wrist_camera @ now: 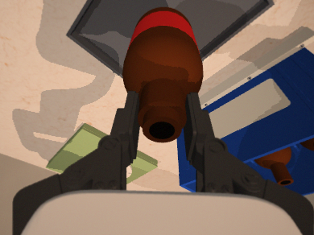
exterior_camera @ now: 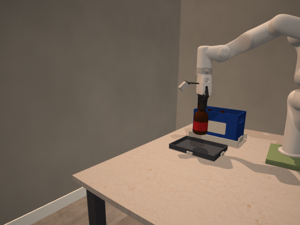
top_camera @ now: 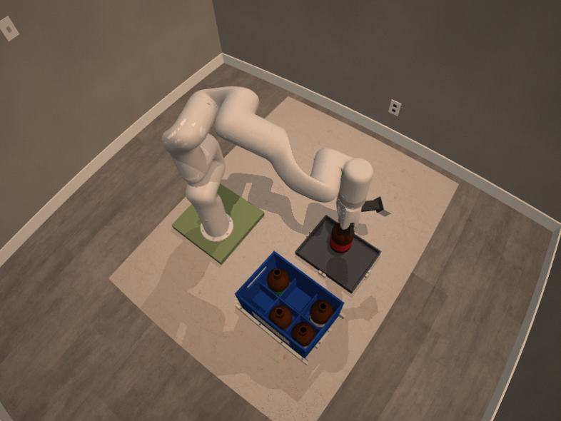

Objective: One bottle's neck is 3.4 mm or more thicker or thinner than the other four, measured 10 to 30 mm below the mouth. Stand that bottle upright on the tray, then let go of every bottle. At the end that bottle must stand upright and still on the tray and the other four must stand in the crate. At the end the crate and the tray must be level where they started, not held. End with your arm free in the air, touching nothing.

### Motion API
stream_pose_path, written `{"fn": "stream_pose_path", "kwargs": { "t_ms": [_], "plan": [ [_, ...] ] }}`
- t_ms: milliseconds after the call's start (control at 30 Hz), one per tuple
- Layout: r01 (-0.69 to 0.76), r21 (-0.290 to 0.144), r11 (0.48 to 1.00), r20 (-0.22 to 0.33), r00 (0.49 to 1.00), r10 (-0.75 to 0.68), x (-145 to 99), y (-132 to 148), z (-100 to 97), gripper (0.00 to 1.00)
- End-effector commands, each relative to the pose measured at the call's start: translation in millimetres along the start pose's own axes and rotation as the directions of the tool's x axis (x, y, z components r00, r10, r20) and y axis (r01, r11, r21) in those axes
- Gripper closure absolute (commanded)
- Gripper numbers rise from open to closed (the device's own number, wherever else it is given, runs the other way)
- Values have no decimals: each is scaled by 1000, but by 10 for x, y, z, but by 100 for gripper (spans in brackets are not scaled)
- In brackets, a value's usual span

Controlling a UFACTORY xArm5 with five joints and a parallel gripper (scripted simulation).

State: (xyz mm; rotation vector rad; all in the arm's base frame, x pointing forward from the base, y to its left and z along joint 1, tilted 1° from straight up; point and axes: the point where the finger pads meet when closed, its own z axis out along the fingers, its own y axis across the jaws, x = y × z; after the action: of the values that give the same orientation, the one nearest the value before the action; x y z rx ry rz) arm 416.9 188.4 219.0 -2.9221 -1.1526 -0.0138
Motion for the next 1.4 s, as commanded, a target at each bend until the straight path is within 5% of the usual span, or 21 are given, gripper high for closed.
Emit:
{"fn": "stream_pose_path", "kwargs": {
  "t_ms": [0,700,1367],
  "plan": [
    [0,-2,1000,-5,1000,0,14,4,127,100],
    [0,-2,1000,-5,1000,0,17,3,519,100],
    [0,-2,1000,-5,1000,0,17,3,604,100]
  ]
}}
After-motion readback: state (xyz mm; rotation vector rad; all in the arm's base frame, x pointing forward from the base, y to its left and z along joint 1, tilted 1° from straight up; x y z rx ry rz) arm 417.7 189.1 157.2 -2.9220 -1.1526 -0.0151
